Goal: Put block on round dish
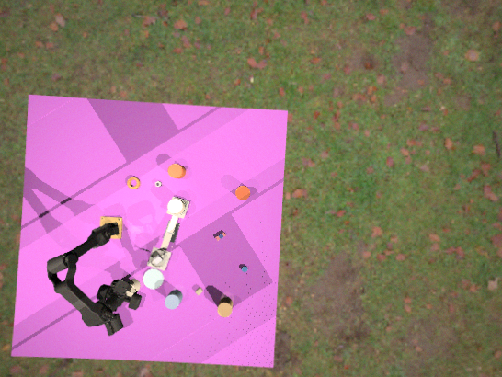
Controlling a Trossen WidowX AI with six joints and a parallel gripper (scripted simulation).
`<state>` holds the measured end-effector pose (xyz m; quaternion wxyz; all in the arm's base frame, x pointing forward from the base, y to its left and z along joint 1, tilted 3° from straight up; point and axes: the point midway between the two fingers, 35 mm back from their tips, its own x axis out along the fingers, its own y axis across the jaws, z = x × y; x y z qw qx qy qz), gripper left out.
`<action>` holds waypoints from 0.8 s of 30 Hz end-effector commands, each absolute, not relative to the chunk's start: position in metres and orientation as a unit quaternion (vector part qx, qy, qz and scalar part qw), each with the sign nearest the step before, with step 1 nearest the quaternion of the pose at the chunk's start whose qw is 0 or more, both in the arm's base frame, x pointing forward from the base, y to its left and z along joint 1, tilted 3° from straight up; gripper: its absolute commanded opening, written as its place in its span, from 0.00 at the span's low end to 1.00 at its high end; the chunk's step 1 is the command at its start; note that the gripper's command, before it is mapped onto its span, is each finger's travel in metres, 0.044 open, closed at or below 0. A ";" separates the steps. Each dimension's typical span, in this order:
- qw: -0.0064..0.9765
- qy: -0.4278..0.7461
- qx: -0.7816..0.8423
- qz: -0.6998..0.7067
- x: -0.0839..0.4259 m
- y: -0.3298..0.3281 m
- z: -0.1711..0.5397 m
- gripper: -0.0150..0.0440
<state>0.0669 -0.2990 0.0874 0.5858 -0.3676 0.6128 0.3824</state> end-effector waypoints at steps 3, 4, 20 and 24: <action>0.583 0.616 -0.375 0.374 0.068 -0.300 0.108 1.00; 0.583 0.615 -0.377 0.375 0.070 -0.299 0.109 0.96; 0.631 0.645 -0.315 0.295 0.179 -0.242 0.133 0.69; 0.646 0.660 -0.281 0.261 0.204 -0.220 0.139 0.69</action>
